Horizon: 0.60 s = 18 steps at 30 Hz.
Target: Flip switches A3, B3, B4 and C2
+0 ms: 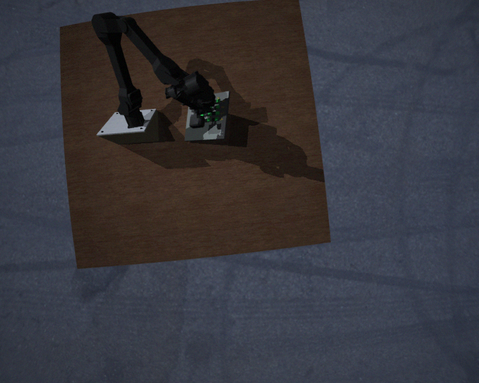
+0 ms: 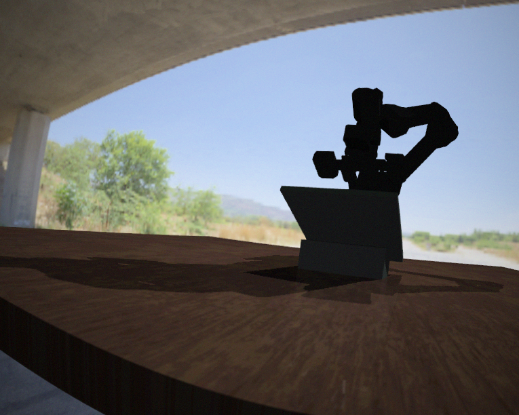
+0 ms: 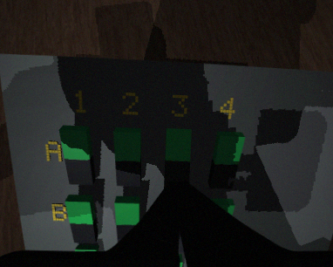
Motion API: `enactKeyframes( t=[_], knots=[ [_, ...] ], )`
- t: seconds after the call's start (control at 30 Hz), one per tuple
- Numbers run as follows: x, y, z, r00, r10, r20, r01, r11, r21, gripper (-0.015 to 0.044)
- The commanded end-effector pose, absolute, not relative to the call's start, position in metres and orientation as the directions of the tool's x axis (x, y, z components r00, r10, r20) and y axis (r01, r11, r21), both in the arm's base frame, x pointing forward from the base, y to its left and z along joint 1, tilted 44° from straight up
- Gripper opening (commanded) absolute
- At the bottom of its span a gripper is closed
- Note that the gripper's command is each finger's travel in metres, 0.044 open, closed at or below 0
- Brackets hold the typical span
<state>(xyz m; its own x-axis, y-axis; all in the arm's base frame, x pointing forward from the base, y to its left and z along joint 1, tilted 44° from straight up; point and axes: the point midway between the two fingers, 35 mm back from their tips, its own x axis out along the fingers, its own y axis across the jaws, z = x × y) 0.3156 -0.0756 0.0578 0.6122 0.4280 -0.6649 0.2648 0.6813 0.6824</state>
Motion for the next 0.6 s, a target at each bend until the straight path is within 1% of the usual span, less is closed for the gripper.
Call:
enactKeyframes(
  t=[0.0, 0.57],
  knots=[
    [0.3183, -0.0738, 0.0539, 0.612, 0.426, -0.667, 0.270, 0.680, 0.682, 0.0000],
    [0.3207, -0.0719, 0.0511, 0.612, 0.426, -0.666, 0.269, 0.680, 0.682, 0.0000]
  ],
)
